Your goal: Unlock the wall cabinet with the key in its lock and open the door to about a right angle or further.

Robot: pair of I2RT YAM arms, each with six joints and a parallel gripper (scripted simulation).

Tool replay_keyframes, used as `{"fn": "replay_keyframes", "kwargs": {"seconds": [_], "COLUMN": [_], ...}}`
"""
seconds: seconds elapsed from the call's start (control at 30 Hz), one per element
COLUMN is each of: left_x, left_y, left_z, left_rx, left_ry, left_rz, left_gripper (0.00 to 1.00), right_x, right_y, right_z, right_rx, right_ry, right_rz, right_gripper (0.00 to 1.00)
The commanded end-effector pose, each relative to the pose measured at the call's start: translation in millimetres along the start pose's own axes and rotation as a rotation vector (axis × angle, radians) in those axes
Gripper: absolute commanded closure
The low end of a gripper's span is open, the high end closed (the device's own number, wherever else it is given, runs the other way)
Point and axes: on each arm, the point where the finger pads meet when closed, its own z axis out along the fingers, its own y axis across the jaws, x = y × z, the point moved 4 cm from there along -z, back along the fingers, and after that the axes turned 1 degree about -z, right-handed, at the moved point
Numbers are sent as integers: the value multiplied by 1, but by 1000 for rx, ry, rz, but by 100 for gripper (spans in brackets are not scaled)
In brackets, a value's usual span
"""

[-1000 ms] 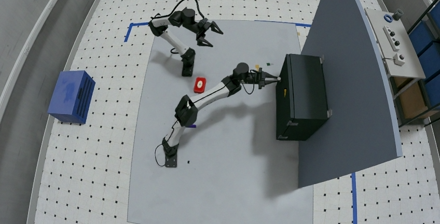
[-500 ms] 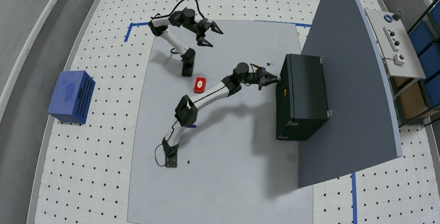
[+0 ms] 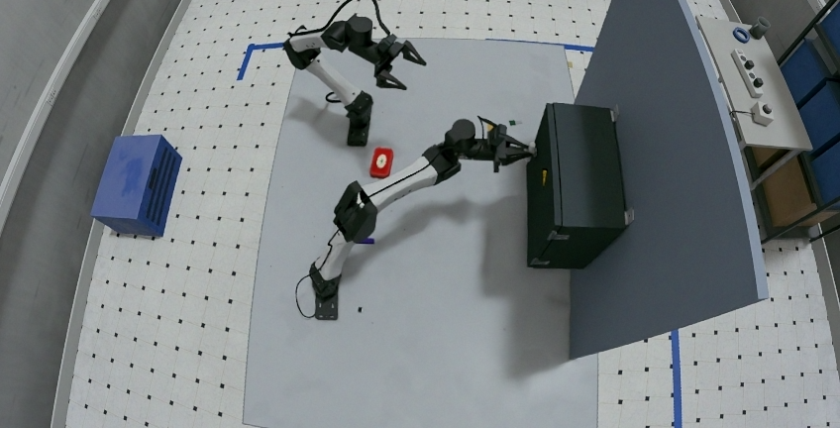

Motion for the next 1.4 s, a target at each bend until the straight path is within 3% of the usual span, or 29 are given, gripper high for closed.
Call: {"fn": "replay_keyframes", "kwargs": {"seconds": [0.0, 0.33, 0.4, 1.37], "left_x": [0, 0, 0, 0], "left_y": [-1, -1, -1, -1], "left_z": [2, 2, 2, 2], "left_rx": [1, 1, 1, 1], "left_ry": [-1, -1, -1, -1], "left_rz": [-10, -10, -10, -10], "left_gripper": [0, 0, 0, 0], "right_x": [14, 14, -10, -8], "right_y": [4, 4, -4, -38], "right_z": [4, 4, -8, -85], "right_rx": [-14, -14, -24, -335], "right_ry": [47, 47, 15, 27], "right_rz": [-56, -55, -28, -13], "right_gripper": [91, 91, 91, 91]}}
